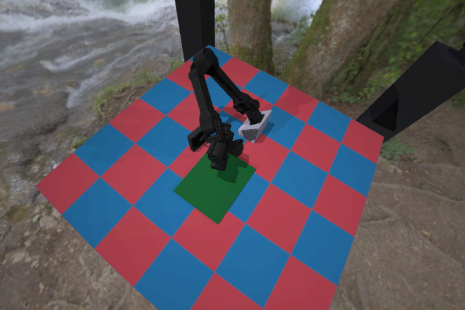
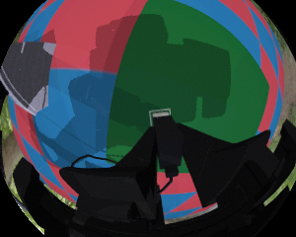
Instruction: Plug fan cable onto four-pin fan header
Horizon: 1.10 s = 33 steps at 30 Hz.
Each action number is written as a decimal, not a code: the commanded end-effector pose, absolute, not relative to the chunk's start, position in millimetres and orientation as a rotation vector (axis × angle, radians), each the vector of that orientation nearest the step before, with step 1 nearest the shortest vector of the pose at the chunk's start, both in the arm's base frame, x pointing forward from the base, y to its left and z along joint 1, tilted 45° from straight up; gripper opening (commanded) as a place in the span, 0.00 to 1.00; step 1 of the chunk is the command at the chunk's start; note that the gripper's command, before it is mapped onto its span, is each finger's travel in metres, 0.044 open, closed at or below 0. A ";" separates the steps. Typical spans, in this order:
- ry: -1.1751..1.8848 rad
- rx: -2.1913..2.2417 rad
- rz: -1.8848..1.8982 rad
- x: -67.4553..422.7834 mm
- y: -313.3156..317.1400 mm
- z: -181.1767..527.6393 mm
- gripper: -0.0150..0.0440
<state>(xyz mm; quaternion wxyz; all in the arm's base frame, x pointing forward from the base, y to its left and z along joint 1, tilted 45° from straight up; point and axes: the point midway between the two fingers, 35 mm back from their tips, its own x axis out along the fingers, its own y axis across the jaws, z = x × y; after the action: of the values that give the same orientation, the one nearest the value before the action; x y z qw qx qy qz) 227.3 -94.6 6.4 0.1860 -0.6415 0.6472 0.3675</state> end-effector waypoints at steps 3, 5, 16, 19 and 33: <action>1.831 -1.804 1.035 225.8 -98.7 3.4 0.25; 1.832 -1.805 1.035 225.7 -99.3 2.8 0.25; 1.823 -1.807 1.034 227.0 -96.5 4.6 0.69; 1.823 -1.807 1.035 227.5 -94.9 6.0 0.69; 1.810 -1.798 1.049 228.9 -16.2 7.3 0.69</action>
<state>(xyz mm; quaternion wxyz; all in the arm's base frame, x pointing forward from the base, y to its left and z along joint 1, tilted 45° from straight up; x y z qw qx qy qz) 234.1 -42.1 30.2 0.1939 -0.6414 0.6473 0.3633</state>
